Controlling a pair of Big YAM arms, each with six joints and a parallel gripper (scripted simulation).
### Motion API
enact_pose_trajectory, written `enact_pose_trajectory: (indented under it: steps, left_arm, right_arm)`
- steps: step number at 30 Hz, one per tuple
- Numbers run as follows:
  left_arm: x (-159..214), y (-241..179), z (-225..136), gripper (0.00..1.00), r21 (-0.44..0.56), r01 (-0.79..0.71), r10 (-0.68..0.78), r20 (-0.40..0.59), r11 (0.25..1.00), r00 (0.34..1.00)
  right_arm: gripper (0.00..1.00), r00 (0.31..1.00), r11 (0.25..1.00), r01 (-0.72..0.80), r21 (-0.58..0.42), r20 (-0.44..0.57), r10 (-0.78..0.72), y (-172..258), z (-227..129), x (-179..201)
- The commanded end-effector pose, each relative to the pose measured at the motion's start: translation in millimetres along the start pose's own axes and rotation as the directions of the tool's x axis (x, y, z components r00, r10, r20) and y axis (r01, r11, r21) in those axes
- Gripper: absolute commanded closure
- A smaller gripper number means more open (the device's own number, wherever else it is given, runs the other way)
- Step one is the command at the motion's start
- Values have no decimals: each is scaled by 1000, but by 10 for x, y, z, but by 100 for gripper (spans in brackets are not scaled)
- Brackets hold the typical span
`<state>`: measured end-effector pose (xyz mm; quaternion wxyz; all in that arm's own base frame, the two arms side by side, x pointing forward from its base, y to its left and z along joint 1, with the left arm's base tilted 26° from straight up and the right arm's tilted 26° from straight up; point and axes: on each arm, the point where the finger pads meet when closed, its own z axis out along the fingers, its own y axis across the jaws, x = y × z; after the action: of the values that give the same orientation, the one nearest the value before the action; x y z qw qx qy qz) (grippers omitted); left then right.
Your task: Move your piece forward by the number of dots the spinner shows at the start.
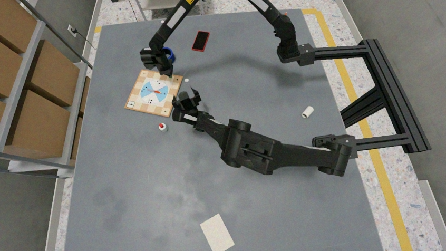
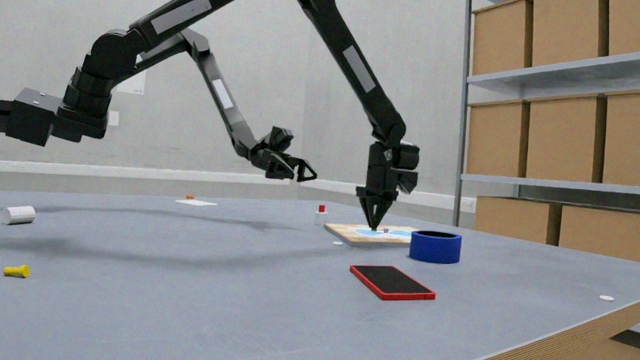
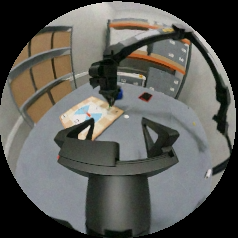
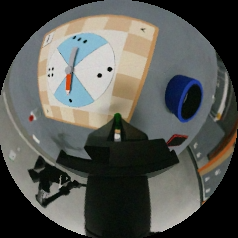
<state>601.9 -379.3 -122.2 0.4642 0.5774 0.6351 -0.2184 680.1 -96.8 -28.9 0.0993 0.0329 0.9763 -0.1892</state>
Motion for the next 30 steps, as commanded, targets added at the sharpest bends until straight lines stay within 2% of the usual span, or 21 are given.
enact_pose_trajectory:
  steps: [1,26,28,29,30]
  left_arm:
    - [-140,286,-62,0,-50,-15,16,32,999,999]
    - [-140,286,-62,0,-50,-15,16,32,999,999]
    - [-140,286,-62,0,-50,-15,16,32,999,999]
    - [-140,286,-62,0,-50,-15,16,32,999,999]
    - [-140,286,-62,0,-50,-15,16,32,999,999]
  right_arm:
    - [98,999,1000,-20,-1,50,20,-143,-4,-254]
    - [98,999,1000,-21,-1,44,21,-160,157,-240]
    - [75,999,1000,-20,0,36,20,-152,174,-195]
    - [73,999,1000,-24,0,44,24,-175,111,-210]
    - [62,999,1000,-21,-2,46,21,-139,23,-199]
